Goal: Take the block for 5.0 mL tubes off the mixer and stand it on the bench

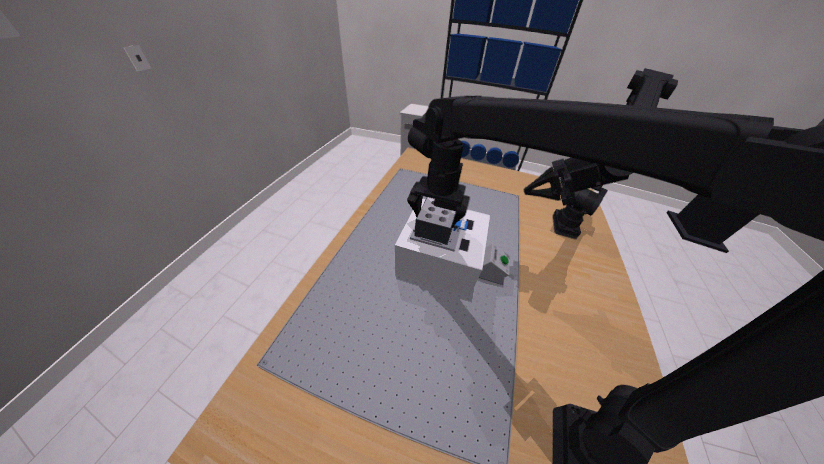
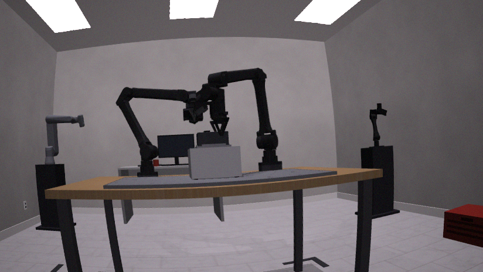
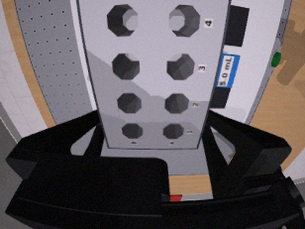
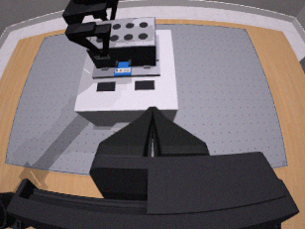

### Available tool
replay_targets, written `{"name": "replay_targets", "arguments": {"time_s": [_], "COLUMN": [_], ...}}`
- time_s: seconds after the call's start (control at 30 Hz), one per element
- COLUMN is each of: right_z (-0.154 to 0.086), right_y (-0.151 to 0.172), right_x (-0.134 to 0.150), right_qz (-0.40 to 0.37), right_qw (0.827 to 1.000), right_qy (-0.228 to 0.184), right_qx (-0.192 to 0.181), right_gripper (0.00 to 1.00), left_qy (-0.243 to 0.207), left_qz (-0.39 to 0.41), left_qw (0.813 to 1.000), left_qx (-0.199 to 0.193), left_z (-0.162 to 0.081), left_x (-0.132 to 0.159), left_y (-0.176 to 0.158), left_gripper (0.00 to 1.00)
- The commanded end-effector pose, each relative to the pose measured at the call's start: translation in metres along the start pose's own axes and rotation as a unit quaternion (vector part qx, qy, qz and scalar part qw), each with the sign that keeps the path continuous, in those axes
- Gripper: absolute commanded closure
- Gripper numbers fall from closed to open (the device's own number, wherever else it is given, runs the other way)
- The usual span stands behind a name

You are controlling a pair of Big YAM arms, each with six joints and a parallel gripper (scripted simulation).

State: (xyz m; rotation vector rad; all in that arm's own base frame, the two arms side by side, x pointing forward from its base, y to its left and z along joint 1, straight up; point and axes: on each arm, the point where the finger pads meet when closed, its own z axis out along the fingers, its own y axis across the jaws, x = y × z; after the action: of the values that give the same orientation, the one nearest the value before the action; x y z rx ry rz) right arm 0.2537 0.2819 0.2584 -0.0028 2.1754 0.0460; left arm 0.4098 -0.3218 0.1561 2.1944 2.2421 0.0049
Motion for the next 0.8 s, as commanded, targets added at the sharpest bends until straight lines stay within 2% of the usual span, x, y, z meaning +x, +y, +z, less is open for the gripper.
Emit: {"name": "replay_targets", "arguments": {"time_s": [0.0,0.3,0.5,0.77], "right_z": [0.016,0.019,0.029,0.032], "right_y": [-0.001,-0.002,0.01,0.023], "right_x": [0.02,0.01,-0.001,-0.022], "right_qz": [-0.017,-0.019,-0.019,-0.005], "right_qw": [1.0,1.0,1.0,1.0], "right_qy": [0.007,0.003,0.001,-0.01], "right_qx": [0.008,0.004,0.003,-0.009], "right_gripper": [1.0,1.0,1.0,1.0], "left_qy": [-0.013,-0.013,-0.013,-0.013], "left_qz": [-0.001,-0.001,-0.001,-0.001], "left_qw": [1.0,1.0,1.0,1.0], "left_qx": [-0.015,-0.015,-0.015,-0.015], "left_z": [-0.009,-0.009,-0.009,-0.009], "left_x": [-0.009,-0.009,-0.009,-0.009], "left_y": [0.018,0.018,0.018,0.018], "left_gripper": [1.0,1.0,1.0,1.0]}}
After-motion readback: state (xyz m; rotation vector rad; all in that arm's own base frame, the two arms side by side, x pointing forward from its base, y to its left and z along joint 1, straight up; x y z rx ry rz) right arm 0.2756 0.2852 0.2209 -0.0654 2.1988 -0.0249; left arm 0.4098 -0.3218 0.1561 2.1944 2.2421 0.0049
